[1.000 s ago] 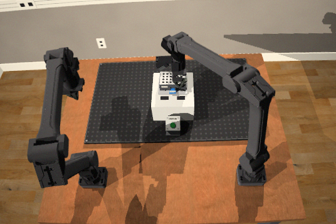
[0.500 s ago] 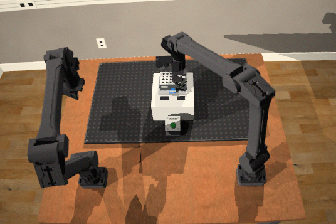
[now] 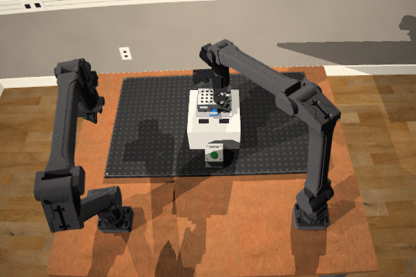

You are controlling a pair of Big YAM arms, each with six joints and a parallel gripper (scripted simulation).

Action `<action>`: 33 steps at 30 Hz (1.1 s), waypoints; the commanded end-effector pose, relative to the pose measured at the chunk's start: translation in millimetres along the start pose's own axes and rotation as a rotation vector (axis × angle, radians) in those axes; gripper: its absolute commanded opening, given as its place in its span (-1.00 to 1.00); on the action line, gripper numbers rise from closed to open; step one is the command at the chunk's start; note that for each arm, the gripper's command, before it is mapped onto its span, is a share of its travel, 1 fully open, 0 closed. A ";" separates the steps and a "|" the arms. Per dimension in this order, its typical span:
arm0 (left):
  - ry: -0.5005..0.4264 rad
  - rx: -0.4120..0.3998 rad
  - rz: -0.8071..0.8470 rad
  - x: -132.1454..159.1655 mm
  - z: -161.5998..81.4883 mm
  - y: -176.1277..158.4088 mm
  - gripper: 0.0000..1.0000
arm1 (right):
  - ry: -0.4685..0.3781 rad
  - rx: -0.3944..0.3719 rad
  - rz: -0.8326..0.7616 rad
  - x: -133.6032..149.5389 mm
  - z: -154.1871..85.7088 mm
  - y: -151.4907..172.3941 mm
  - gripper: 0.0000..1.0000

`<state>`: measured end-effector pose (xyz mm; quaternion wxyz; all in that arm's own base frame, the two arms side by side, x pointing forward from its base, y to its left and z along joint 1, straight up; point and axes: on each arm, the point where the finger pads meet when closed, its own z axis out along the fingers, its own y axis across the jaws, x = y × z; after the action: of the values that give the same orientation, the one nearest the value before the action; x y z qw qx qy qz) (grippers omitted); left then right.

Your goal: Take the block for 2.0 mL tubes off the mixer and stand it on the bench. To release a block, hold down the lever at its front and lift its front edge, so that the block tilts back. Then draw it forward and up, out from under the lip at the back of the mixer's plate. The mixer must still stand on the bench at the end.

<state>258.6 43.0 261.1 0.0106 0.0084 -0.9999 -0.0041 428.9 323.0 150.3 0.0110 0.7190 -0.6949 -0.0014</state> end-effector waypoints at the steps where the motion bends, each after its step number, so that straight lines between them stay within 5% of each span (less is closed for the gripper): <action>1: -0.021 0.001 -0.018 -1.3 -6.6 3.6 -1.00 | -0.013 0.022 0.021 0.2 -6.2 -7.4 1.00; 7: -0.022 0.001 -0.018 -1.4 -6.7 3.6 -1.00 | -0.014 0.022 0.021 0.2 -6.4 -7.4 1.00; 8: -0.022 0.001 -0.018 -1.5 -6.7 3.6 -1.00 | -0.014 0.022 0.021 0.2 -6.4 -7.4 -1.00; 33: -0.026 0.001 -0.019 -2.1 -7.2 3.6 -1.00 | -0.014 0.022 0.021 0.2 -6.4 -7.4 -1.00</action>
<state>258.6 43.0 261.1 0.0106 0.0084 -0.9999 -0.0041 429.0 322.7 150.0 0.0111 0.7179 -0.6960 -0.0007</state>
